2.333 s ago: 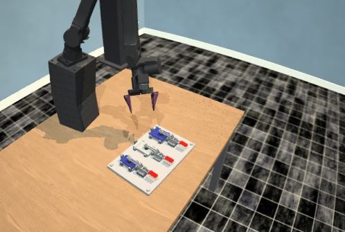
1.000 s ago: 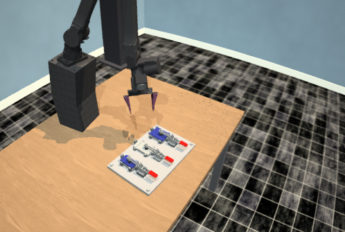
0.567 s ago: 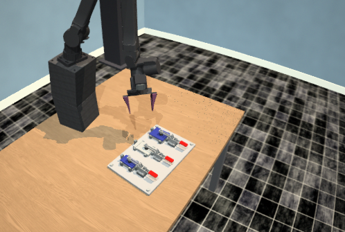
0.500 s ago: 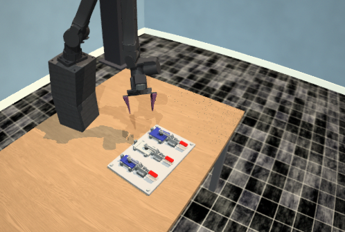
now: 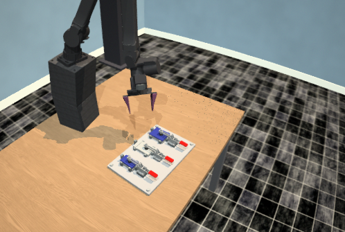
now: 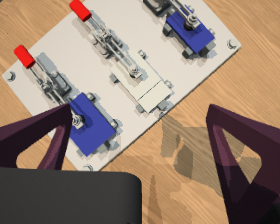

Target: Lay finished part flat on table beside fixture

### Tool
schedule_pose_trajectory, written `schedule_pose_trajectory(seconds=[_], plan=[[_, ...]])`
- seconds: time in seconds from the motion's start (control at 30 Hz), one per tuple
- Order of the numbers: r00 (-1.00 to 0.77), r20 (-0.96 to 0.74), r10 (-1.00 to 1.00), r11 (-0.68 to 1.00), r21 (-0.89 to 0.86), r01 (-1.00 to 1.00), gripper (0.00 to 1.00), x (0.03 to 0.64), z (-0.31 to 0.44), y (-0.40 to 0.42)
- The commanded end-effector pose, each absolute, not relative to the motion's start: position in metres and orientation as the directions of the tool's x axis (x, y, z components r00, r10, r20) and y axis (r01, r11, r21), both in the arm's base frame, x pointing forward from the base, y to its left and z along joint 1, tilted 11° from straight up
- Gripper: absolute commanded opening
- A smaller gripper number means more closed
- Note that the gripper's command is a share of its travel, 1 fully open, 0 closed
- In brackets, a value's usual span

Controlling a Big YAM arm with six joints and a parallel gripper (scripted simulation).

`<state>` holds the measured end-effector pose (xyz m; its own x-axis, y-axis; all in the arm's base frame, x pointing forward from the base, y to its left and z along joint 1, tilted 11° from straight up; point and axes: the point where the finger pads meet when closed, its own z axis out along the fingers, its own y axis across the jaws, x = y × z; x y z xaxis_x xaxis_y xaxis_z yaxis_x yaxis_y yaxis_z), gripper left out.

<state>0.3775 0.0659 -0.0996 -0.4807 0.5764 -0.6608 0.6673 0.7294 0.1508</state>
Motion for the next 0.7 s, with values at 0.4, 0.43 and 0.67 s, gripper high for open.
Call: schedule_pose_trajectory(seconds=[0.4, 0.43, 0.67], plan=[[-0.477, -0.662, 0.578, 0.733, 0.164, 0.66, 1.0, 0.3841, -0.0997, 0.0742], [-0.477, -0.662, 0.578, 0.733, 0.165, 0.66, 1.0, 0.3843, -0.0996, 0.0743], [-0.475, -0.663, 0.579, 0.733, 0.167, 0.66, 1.0, 0.3852, -0.0987, 0.0747]])
